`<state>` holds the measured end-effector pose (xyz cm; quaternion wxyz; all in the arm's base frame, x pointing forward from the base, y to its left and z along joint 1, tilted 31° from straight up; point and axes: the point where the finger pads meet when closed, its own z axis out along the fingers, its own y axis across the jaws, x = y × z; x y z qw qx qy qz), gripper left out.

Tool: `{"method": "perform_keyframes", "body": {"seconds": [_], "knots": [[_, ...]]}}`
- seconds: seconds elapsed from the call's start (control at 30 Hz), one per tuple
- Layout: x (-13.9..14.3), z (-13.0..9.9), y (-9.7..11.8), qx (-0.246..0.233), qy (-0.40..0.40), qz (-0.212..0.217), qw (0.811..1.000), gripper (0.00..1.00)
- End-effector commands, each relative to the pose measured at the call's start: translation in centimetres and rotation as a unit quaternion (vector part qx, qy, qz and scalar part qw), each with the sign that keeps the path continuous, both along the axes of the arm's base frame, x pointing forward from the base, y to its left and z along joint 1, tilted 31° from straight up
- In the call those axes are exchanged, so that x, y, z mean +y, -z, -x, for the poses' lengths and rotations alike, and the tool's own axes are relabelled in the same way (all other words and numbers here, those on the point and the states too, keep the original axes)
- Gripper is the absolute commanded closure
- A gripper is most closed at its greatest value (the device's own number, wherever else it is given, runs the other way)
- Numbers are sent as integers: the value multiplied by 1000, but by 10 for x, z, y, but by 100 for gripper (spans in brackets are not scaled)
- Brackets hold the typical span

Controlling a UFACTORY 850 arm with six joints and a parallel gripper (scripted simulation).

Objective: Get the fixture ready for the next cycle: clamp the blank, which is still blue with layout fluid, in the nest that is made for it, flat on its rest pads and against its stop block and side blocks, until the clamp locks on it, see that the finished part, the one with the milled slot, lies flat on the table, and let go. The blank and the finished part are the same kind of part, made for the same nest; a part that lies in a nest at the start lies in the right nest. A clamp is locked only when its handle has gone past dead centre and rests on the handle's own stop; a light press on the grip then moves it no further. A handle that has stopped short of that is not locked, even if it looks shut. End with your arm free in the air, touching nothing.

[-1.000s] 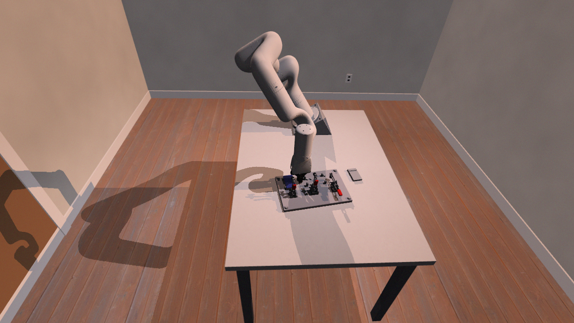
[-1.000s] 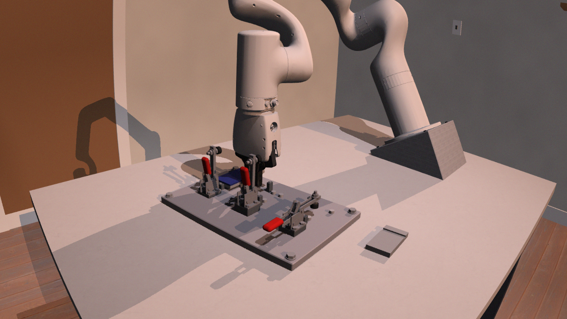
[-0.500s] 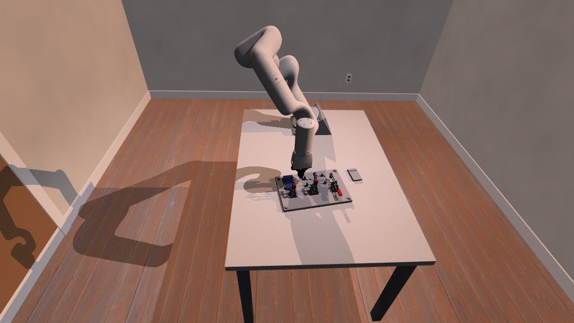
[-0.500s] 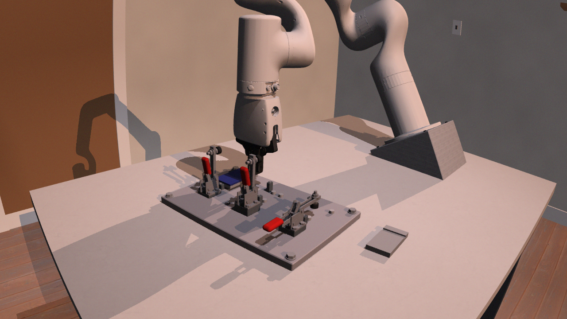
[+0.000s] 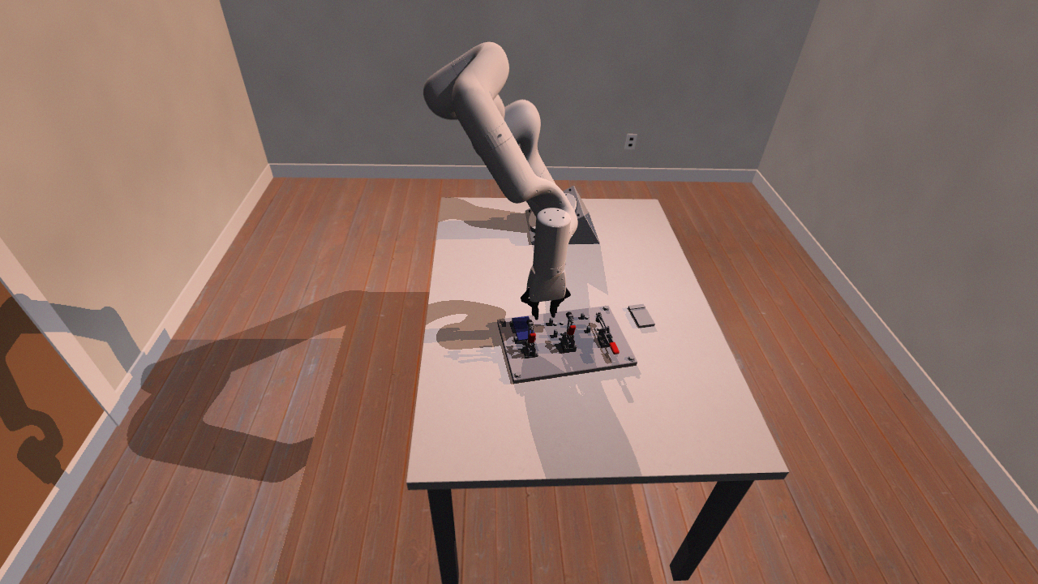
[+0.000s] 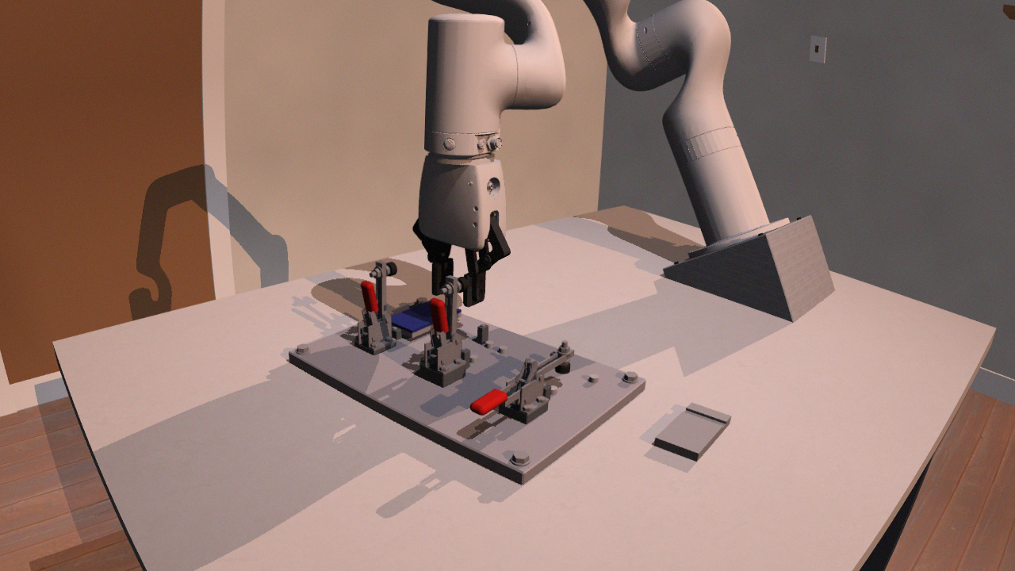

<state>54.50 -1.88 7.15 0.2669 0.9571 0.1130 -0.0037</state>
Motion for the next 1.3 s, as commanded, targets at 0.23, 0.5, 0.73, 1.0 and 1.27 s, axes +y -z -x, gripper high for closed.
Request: {"method": "perform_keyframes", "body": {"seconds": [0.23,0.5,0.73,1.0,1.27], "knots": [[54,4,-90,-2,0,-1,1000,53],[65,6,-109,-2,0,-1,1000,53],[45,1,-121,-2,0,-1,1000,53],[21,-6,-136,-2,0,-1,1000,53],[17,-7,-138,-2,0,-1,1000,53]]}}
